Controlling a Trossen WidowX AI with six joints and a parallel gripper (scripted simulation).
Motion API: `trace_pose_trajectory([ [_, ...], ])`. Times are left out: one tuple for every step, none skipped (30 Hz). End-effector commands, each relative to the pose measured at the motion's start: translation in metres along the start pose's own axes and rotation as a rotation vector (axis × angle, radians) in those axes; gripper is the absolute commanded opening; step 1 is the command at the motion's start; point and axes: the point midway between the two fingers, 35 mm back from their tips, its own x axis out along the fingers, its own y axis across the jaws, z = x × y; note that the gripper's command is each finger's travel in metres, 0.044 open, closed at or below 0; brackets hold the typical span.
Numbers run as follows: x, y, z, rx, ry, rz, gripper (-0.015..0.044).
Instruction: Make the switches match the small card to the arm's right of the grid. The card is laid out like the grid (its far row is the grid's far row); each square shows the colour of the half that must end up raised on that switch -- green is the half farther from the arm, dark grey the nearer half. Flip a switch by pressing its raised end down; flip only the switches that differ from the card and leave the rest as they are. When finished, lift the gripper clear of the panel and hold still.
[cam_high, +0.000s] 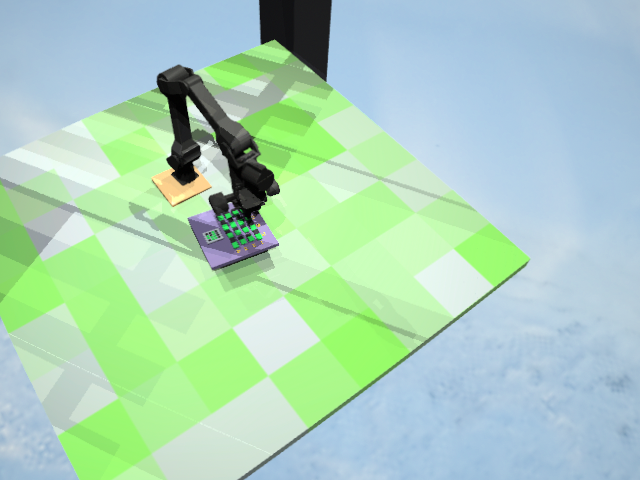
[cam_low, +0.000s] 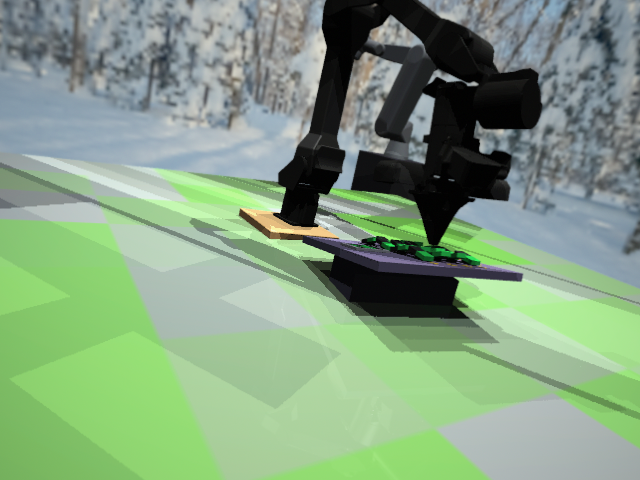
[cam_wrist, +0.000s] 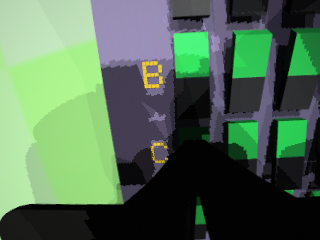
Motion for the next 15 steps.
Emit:
trace_pose_trajectory([
  [0.0009,-0.0001,0.0001,0.002,-0.001,0.000,0.0000],
  [0.0010,-0.0001,0.0001,0.002,-0.001,0.000,0.0000],
  [0.0011,-0.0001,0.0001,0.002,-0.001,0.000,0.0000],
  [0.0013,-0.0001,0.0001,0.002,-0.001,0.000,0.0000],
  [0.0014,-0.0001,0.0002,0.002,-0.001,0.000,0.0000],
  [0.0015,-0.0001,0.0002,0.002,-0.001,0.000,0.0000],
  [0.0017,-0.0001,0.0002,0.002,-0.001,0.000,0.0000],
  [0.0018,-0.0001,0.0002,0.002,-0.001,0.000,0.0000],
  [0.0019,-0.0001,0.0002,0.002,-0.001,0.000,0.0000],
  [0.0021,-0.0001,0.0002,0.002,-0.001,0.000,0.0000],
  [0.0022,-0.0001,0.0002,0.002,-0.001,0.000,0.0000],
  [0.0023,-0.0001,0.0002,0.002,-0.001,0.000,0.0000],
  [0.0025,-0.0001,0.0002,0.002,-0.001,0.000,0.0000],
  [0.0026,-0.0001,0.0002,0.002,-0.001,0.000,0.0000],
  [0.0027,-0.0001,0.0002,0.002,-0.001,0.000,0.0000],
])
